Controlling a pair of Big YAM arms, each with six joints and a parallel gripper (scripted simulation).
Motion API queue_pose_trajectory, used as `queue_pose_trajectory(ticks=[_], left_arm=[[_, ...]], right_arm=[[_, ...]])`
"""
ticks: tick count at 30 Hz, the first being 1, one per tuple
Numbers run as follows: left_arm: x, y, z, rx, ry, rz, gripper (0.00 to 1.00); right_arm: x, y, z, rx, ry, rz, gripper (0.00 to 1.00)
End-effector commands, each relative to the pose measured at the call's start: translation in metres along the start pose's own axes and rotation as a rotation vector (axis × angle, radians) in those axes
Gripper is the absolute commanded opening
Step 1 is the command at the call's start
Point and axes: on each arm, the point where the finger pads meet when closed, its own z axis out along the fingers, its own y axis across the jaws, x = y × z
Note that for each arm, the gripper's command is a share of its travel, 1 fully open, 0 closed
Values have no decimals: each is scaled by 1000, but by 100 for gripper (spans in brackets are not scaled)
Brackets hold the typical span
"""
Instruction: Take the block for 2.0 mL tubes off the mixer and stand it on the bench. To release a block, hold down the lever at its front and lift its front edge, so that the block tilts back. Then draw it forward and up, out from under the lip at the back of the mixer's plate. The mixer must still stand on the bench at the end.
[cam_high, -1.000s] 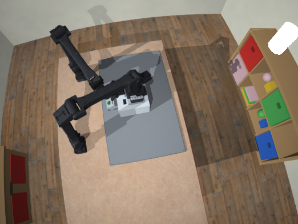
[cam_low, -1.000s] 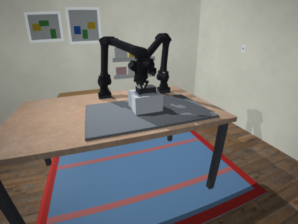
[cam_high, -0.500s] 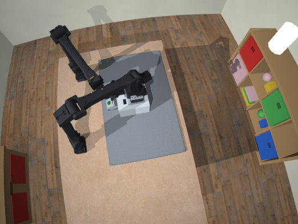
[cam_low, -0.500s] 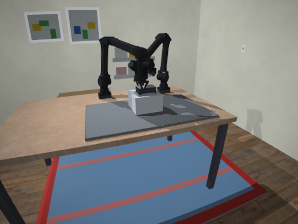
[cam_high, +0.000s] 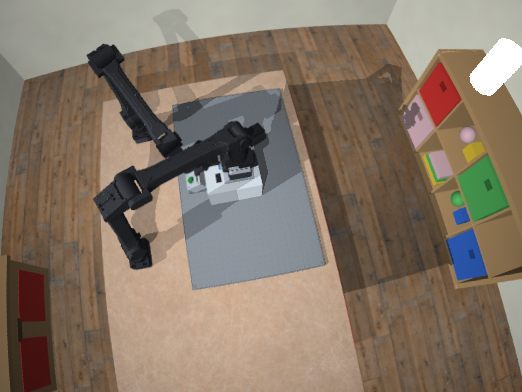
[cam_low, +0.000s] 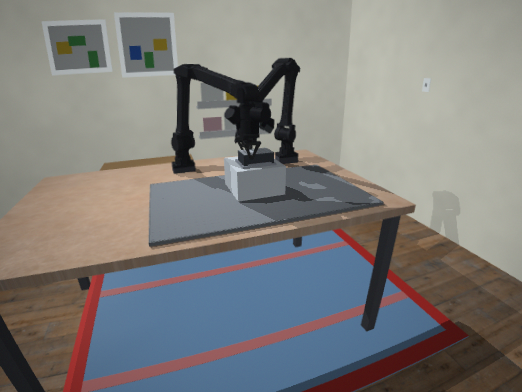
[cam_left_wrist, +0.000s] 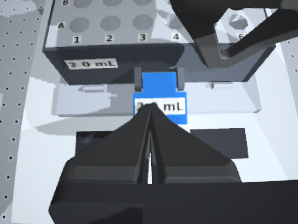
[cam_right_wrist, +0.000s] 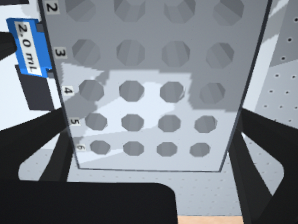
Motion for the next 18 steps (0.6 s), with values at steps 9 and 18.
queue_pose_trajectory(ticks=[9, 18], left_arm=[[-5, -4, -3, 12, 0, -17, 0], [5, -1, -2, 4, 13, 16, 0]], right_arm=[[-11, -8, 1, -14, -5, -15, 0], [-11, -8, 1, -13, -6, -15, 0]])
